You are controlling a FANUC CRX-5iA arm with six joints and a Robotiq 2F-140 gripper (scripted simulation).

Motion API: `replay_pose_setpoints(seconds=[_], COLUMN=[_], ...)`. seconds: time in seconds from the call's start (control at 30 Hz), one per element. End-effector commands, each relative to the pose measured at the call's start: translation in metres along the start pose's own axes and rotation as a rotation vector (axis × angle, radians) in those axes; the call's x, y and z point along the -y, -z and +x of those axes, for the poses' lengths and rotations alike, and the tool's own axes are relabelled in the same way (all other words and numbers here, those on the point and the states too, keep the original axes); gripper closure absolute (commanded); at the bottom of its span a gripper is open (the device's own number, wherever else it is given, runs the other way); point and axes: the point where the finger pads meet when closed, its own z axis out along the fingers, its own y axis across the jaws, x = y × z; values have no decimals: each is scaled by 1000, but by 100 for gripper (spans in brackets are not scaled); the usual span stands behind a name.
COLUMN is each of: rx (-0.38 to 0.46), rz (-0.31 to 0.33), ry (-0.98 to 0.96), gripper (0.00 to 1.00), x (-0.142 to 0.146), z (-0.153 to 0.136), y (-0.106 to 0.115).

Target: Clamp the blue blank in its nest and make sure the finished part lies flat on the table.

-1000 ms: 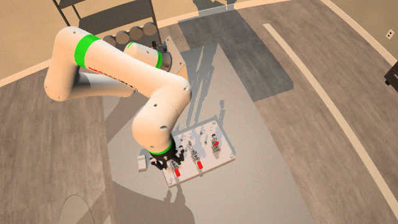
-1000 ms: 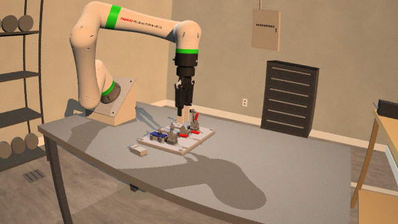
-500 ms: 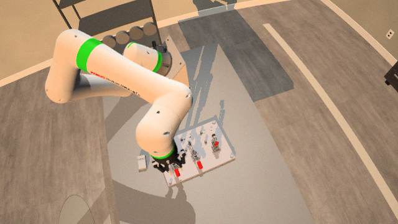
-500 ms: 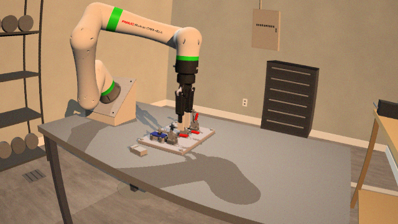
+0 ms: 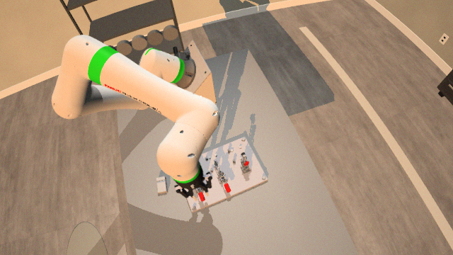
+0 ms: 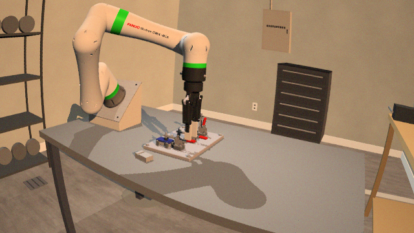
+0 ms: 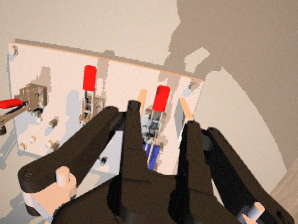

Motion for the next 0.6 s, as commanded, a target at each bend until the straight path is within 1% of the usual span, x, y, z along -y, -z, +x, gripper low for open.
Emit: replay_pose_setpoints(seconds=[0.0,0.23,0.47,0.57], rx=[0,0,0,0], rz=[0,0,0,0], ry=[0,0,0,0], gripper=[72,72,72,72], x=[0,0,0,0], z=[0,0,0,0], y=[0,-1,-22,-28])
